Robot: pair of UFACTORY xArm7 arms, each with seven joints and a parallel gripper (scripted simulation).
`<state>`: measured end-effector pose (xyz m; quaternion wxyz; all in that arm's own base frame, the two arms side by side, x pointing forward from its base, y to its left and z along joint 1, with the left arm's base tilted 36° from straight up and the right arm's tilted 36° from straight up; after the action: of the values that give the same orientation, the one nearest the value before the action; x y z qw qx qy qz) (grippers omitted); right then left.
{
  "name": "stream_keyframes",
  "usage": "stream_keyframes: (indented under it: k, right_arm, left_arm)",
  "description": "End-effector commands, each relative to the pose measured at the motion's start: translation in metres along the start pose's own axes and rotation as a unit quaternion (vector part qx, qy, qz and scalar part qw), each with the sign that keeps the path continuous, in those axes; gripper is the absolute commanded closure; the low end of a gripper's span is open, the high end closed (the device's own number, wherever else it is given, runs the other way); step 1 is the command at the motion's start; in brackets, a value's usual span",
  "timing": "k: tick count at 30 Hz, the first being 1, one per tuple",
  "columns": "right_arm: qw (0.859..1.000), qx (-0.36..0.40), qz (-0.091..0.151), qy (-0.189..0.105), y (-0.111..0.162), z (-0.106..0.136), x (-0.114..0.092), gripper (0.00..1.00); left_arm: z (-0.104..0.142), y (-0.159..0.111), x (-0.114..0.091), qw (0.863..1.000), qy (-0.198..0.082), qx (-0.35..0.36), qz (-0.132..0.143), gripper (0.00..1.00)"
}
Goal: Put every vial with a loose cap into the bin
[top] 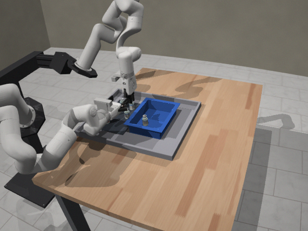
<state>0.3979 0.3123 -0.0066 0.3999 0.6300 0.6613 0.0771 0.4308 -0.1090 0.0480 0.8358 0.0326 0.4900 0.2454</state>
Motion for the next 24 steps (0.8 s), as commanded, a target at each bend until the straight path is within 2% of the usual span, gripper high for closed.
stream_keyframes:
  k: [1,24]
  right_arm:
    - [1.0,-0.002,0.0,0.002,0.0008,-0.0023,0.0005,0.0]
    - [1.0,-0.002,0.0,0.002,0.0011,-0.0021,0.0009,0.0]
  left_arm:
    - [0.0006,-0.0018,-0.0013,1.0,-0.001,0.0,-0.002,0.78]
    - [0.0008,-0.0022,-0.0011,1.0,-0.001,0.0,-0.002,0.8]
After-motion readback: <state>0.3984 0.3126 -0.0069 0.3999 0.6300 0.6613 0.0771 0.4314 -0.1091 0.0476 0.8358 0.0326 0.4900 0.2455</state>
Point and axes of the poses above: on each arm, the point where the finger pads meet when closed, its own x axis out along the fingers, its own y axis across the jaws, z = x × y, the point moved 1 cm from there along -x, back along the fingers, and after that the axes turned 15 degrees about -x, right-handed, at the moved point
